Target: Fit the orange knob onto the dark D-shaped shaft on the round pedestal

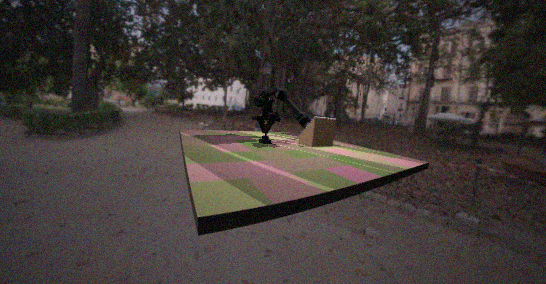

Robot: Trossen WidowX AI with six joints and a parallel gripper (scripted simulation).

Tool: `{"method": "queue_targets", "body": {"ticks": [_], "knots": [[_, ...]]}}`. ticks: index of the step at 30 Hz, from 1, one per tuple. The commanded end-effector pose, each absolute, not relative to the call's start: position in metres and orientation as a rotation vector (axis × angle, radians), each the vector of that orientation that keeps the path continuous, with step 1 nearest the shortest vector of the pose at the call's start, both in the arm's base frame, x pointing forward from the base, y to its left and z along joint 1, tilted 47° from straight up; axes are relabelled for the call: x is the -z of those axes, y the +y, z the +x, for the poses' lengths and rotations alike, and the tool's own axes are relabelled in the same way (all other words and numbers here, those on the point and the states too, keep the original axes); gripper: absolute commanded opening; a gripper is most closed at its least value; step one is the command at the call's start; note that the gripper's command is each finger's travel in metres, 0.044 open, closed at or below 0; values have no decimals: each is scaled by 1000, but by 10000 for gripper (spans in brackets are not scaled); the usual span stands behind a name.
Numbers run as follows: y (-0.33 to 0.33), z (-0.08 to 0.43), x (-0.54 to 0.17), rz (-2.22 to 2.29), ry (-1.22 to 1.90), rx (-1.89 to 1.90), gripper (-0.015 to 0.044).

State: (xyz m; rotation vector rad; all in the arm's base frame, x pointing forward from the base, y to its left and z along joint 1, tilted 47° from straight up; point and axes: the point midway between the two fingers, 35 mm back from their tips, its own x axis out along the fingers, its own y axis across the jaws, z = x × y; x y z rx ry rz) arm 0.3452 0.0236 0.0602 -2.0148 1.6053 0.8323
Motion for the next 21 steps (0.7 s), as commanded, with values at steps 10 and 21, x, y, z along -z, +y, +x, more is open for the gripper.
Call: {"method": "queue_targets", "body": {"ticks": [10, 21], "knots": [[22, 341, -56, -2046, 1599, -876, 0], [21, 343, -56, -2046, 1599, -876, 0]]}}
